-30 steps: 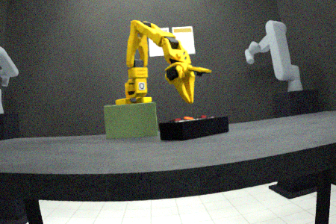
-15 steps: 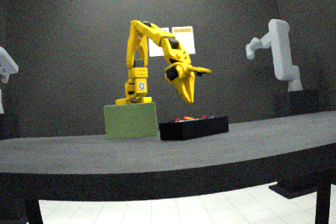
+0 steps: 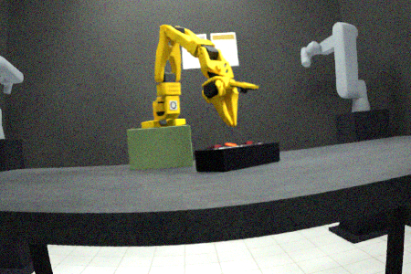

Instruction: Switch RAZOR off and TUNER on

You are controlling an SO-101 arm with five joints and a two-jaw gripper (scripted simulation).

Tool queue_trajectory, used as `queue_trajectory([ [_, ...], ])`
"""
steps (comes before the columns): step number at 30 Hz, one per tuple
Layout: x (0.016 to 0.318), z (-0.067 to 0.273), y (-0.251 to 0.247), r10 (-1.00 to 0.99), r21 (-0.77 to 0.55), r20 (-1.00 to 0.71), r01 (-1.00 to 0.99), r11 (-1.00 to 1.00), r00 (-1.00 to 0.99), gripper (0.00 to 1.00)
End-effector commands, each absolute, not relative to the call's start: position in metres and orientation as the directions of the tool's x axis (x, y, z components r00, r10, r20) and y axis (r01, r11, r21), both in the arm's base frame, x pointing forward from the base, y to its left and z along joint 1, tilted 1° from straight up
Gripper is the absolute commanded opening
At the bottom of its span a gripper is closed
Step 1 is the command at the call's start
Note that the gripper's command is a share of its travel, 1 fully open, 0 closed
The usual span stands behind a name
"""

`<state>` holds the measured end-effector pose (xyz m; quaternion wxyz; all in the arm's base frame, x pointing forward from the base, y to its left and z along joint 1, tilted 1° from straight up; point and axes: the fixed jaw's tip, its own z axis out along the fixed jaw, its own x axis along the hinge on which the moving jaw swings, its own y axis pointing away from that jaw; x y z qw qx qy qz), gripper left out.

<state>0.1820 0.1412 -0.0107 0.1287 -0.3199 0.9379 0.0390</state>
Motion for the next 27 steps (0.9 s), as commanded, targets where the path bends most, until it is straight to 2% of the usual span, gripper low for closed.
queue_trajectory([
  [1, 0.1794, -0.0126, 0.143, -0.593, -0.005, -0.252, -0.612, 0.791, -0.764, 0.0],
  [27, 0.1774, -0.0129, 0.1428, -0.647, -0.021, -0.248, -0.664, 0.747, -0.721, 0.0],
])
